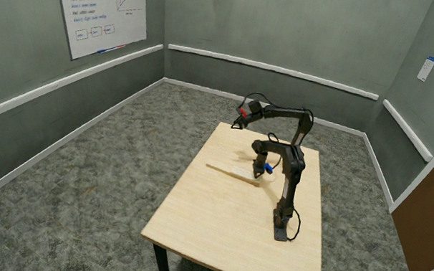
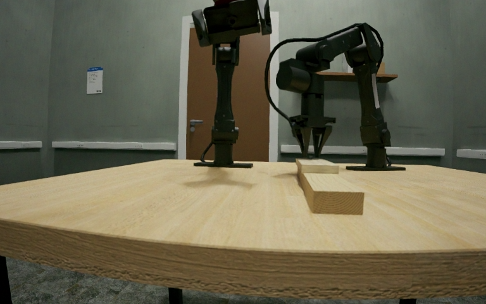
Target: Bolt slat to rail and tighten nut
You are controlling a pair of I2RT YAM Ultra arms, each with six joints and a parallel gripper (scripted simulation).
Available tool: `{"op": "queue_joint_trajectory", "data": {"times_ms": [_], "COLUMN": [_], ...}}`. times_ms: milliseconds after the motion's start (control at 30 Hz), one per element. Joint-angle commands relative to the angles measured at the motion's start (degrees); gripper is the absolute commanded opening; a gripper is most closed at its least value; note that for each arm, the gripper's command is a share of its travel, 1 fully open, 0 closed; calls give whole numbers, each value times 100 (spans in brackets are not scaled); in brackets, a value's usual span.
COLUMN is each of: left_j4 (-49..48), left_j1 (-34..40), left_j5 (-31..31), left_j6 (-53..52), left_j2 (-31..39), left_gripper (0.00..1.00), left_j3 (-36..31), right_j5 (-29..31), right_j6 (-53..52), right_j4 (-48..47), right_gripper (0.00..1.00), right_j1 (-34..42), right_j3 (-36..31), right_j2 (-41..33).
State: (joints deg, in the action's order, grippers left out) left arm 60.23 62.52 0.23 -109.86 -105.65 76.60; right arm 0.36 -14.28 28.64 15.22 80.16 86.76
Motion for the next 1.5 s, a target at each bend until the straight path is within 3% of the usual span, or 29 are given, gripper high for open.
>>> {"op": "queue_joint_trajectory", "data": {"times_ms": [0,1467], "left_j4": [-4,-4], "left_j1": [-1,-1], "left_j5": [1,1], "left_j6": [0,0], "left_j2": [34,34], "left_gripper": [34,34], "left_j3": [25,25], "right_j5": [-14,-30], "right_j6": [-188,-1875], "right_j4": [351,3733], "right_gripper": [100,100], "right_j1": [97,1784], "right_j3": [299,2698], "right_j2": [77,2973]}}
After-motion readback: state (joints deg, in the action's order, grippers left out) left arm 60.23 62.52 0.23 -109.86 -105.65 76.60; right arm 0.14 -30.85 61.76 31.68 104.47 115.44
